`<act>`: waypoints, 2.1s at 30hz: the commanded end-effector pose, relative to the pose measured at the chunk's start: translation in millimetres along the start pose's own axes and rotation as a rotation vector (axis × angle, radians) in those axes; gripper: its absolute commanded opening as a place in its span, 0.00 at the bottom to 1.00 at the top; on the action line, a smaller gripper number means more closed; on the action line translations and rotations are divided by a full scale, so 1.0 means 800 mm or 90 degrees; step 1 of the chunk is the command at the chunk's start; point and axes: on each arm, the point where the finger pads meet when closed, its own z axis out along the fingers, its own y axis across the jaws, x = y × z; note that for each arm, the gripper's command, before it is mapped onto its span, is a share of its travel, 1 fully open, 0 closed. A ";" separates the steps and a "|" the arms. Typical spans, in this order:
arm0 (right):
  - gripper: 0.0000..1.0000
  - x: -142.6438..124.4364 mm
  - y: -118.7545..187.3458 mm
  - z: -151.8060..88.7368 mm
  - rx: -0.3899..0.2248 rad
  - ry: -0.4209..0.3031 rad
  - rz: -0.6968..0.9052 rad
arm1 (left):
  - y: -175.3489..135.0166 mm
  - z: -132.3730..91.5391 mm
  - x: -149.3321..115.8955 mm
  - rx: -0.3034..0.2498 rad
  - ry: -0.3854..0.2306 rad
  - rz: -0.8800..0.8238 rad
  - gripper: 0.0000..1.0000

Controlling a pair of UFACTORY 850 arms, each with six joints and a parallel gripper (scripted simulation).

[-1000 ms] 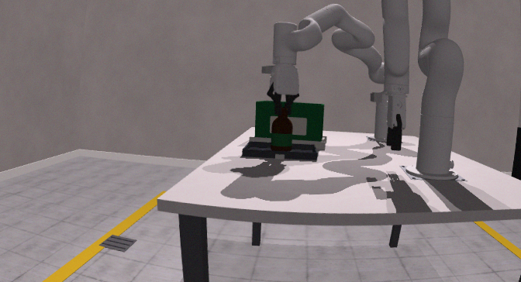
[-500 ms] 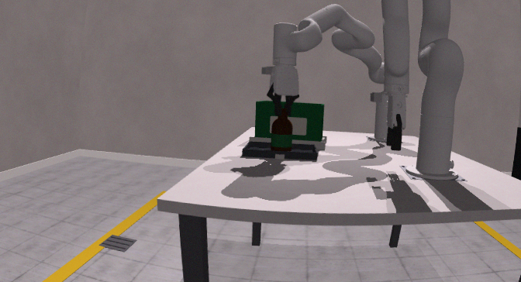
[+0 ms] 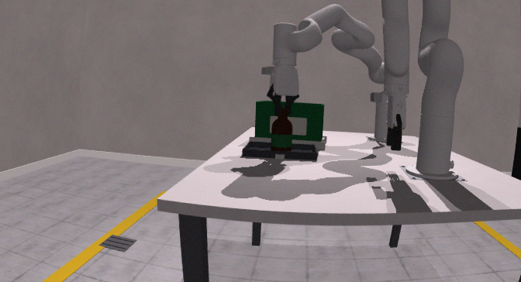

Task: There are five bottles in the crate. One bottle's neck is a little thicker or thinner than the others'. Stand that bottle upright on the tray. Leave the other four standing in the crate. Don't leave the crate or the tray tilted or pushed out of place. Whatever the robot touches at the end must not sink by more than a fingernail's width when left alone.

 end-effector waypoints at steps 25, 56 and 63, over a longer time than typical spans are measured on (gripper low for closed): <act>1.00 0.000 -0.001 -0.002 0.002 0.000 0.000 | 0.000 0.000 0.001 0.000 0.001 0.000 1.00; 1.00 0.000 -0.001 -0.005 0.002 0.000 0.000 | 0.000 0.000 0.001 0.000 0.001 0.000 1.00; 1.00 0.000 -0.001 -0.011 0.002 0.000 0.000 | 0.000 0.000 0.001 0.000 0.001 0.000 1.00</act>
